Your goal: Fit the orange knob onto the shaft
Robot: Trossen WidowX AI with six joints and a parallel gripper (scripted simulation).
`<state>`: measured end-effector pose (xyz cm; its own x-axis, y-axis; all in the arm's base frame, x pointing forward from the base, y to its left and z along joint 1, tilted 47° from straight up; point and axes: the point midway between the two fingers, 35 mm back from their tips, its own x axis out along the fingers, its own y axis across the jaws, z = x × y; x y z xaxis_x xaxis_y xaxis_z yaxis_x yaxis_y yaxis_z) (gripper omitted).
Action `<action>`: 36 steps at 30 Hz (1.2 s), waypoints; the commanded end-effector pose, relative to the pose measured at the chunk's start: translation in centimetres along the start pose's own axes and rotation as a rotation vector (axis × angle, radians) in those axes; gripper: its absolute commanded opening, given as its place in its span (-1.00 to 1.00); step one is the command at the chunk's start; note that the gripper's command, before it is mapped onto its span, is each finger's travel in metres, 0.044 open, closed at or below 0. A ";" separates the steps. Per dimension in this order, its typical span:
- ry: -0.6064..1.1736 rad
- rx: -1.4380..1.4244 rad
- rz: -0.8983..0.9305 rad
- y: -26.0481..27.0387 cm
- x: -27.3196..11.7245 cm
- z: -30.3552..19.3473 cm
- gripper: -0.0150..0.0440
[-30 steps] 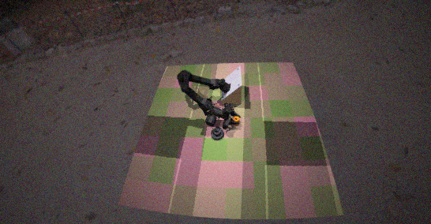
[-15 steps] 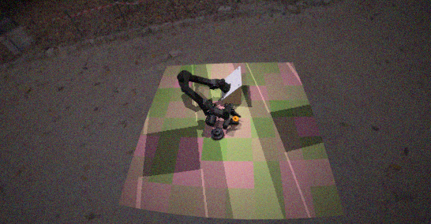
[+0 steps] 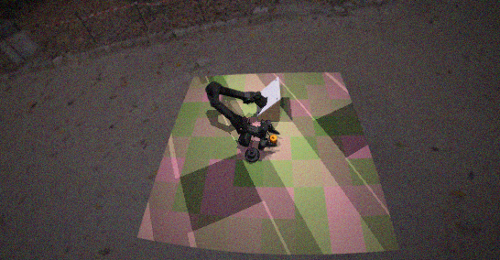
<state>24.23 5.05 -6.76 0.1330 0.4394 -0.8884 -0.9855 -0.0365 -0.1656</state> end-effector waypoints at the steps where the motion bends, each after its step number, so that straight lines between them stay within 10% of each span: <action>1: -0.003 -0.002 -0.001 0.0 0.0 0.0 1.00; 17: 0.008 0.007 0.007 -0.1 -2.4 7.7 1.00; 30: 1.133 0.063 0.077 0.5 -2.5 9.1 1.00; 36: 1.241 0.002 -0.006 -0.2 -2.9 10.2 1.00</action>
<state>22.11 11.55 -1.18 0.0278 -0.6066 -0.7945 -0.9966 0.0448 -0.0690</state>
